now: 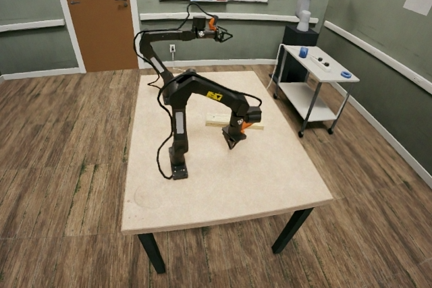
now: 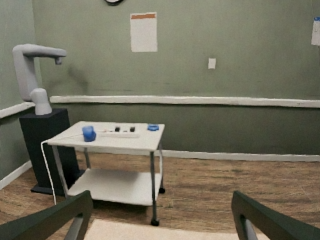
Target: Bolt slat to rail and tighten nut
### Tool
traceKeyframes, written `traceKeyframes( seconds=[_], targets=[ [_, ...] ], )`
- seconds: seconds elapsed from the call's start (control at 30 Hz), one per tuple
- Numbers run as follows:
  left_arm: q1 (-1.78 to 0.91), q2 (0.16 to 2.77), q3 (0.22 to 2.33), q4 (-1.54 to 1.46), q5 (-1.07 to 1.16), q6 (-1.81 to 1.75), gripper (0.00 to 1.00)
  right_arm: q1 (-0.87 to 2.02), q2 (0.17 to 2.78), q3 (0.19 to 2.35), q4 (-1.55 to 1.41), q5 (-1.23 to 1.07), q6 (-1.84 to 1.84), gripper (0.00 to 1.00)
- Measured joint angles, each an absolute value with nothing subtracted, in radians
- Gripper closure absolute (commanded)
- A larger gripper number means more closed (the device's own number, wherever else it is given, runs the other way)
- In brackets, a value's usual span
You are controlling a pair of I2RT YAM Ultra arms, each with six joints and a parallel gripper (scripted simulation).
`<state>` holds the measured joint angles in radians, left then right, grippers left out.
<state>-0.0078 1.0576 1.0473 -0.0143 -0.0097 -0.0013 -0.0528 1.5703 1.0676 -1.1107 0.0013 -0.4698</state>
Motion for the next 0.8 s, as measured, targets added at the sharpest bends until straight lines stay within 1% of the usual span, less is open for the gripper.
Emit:
traceKeyframes(
  seconds=[0.43,0.8],
  targets=[
    [-0.008,1.058,1.047,-0.014,-0.010,-0.001,0.00,0.096,1.574,1.134,-1.121,0.004,-0.701,0.88],
    [-0.008,1.058,1.047,-0.014,-0.010,-0.001,0.00,0.270,1.642,1.208,-1.127,0.005,-1.011,0.88]
  ],
)
